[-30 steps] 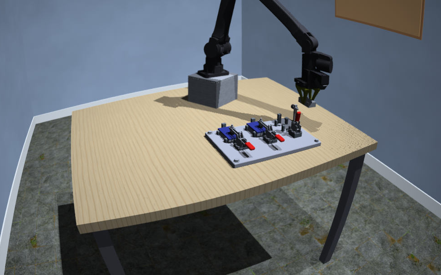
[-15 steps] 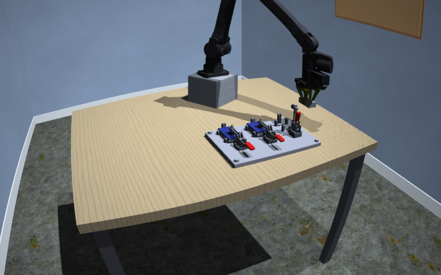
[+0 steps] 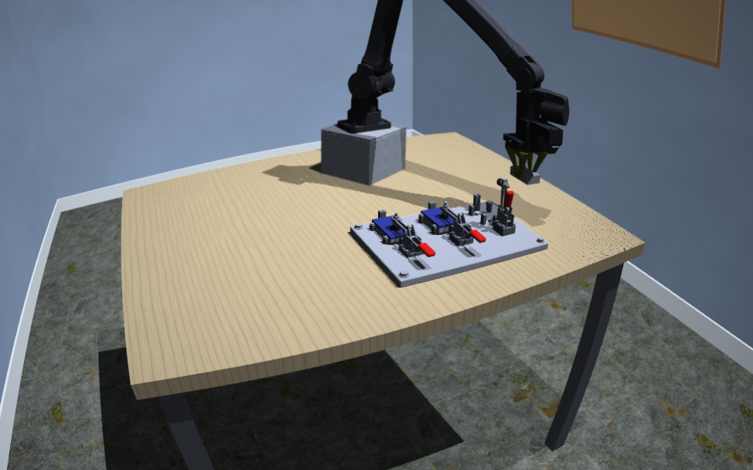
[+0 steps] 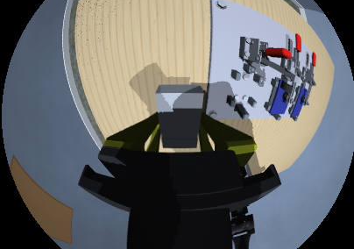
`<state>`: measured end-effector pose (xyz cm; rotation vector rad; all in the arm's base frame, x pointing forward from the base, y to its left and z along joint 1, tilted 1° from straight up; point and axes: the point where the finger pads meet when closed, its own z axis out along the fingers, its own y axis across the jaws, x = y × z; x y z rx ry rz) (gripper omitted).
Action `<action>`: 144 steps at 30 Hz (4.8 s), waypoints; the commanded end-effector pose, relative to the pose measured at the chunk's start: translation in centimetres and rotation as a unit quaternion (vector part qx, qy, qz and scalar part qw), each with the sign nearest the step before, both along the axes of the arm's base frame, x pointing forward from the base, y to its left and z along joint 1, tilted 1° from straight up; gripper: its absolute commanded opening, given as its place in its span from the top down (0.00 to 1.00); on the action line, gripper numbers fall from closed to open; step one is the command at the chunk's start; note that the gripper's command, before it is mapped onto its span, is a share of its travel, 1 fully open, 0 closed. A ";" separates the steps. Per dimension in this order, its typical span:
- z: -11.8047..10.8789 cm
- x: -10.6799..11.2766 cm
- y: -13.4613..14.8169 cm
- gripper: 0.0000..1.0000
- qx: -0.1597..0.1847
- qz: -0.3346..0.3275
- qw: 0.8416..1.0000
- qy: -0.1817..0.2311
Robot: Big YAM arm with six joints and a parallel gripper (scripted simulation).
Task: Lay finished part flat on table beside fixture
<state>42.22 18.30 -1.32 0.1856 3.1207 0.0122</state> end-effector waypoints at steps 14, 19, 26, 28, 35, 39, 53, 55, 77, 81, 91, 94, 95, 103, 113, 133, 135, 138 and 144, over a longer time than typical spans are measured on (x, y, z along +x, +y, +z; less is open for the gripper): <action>1.3 2.5 1.8 1.00 0.008 0.003 1.000 -0.023; 1.3 2.5 1.8 1.00 0.008 0.003 1.000 -0.023; 1.3 2.5 1.8 1.00 0.008 0.003 1.000 -0.023; 1.3 2.5 1.8 1.00 0.008 0.003 1.000 -0.023; 1.3 2.5 1.8 1.00 0.008 0.003 1.000 -0.023; 1.3 2.5 1.8 1.00 0.008 0.003 1.000 -0.023; 1.3 2.6 1.8 1.00 0.008 0.003 1.000 -0.023; 1.3 2.6 1.8 1.00 0.008 0.003 1.000 -0.023; 0.7 2.9 2.0 1.00 0.011 0.004 0.999 -0.030; 0.1 2.9 2.0 1.00 0.011 0.004 0.999 -0.030; -2.0 2.4 1.7 1.00 0.008 0.003 1.000 -0.024; -3.6 1.0 1.1 1.00 0.002 0.003 1.000 -0.011; -4.1 0.7 1.0 1.00 0.001 0.003 1.000 -0.007; -6.1 0.6 1.0 1.00 0.001 0.003 1.000 -0.007; -7.6 0.8 1.1 1.00 0.001 0.002 1.000 -0.009; -8.5 0.6 1.0 1.00 0.001 0.002 1.000 -0.007; -8.5 0.5 0.9 1.00 0.001 0.002 1.000 -0.007; -8.5 0.4 0.9 1.00 0.000 0.002 1.000 -0.005; -8.4 0.4 0.9 1.00 0.001 0.002 1.000 -0.007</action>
